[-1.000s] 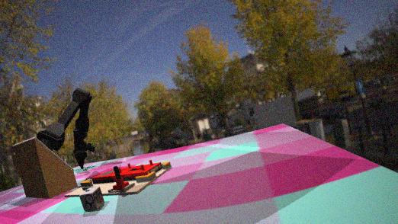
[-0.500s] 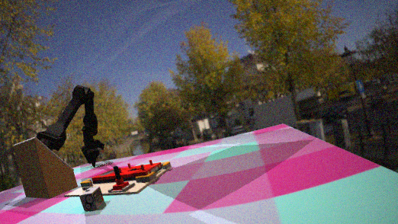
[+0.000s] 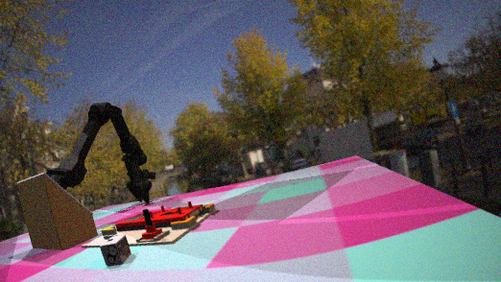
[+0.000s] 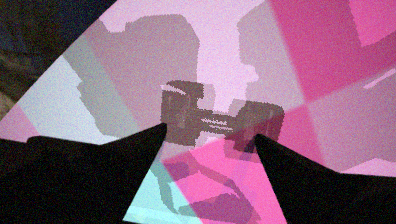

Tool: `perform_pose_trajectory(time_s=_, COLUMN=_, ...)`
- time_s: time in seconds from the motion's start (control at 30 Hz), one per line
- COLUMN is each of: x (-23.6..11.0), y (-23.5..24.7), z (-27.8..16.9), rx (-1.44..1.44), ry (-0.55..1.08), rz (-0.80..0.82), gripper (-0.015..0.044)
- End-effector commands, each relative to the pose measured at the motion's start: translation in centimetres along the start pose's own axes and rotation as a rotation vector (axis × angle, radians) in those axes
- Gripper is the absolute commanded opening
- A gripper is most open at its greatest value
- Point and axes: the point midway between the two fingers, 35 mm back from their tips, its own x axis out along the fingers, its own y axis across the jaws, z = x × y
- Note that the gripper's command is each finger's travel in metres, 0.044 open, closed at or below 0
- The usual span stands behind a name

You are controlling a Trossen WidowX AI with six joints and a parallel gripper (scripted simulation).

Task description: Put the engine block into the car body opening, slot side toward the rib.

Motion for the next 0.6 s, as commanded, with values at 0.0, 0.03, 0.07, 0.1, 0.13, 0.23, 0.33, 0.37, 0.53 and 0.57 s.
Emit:
perform_pose_trajectory(time_s=0.0, x=0.1, y=-1.4, z=1.5, rx=0.028, ry=-0.022, rz=-0.009, gripper=0.0440)
perform_pose_trajectory(time_s=0.03, x=0.1, y=-1.7, z=1.9, rx=0.037, ry=-0.028, rz=-0.009, gripper=0.0440)
perform_pose_trajectory(time_s=0.07, x=0.1, y=-2.0, z=2.3, rx=0.046, ry=-0.034, rz=-0.009, gripper=0.0440)
perform_pose_trajectory(time_s=0.1, x=0.1, y=-2.3, z=2.7, rx=0.055, ry=-0.041, rz=-0.009, gripper=0.0440)
perform_pose_trajectory(time_s=0.13, x=0.2, y=-2.7, z=3.2, rx=0.067, ry=-0.050, rz=-0.009, gripper=0.0440)
perform_pose_trajectory(time_s=0.23, x=0.1, y=-4.6, z=5.6, rx=0.116, ry=-0.091, rz=-0.009, gripper=0.0440)
perform_pose_trajectory(time_s=0.33, x=0.0, y=-6.9, z=7.9, rx=0.163, ry=-0.135, rz=-0.013, gripper=0.0440)
perform_pose_trajectory(time_s=0.37, x=0.1, y=-7.7, z=8.7, rx=0.178, ry=-0.149, rz=-0.016, gripper=0.0440)
perform_pose_trajectory(time_s=0.53, x=-0.1, y=-11.9, z=12.4, rx=0.242, ry=-0.222, rz=-0.031, gripper=0.0440)
perform_pose_trajectory(time_s=0.57, x=-0.1, y=-13.0, z=13.0, rx=0.252, ry=-0.235, rz=-0.040, gripper=0.0440)
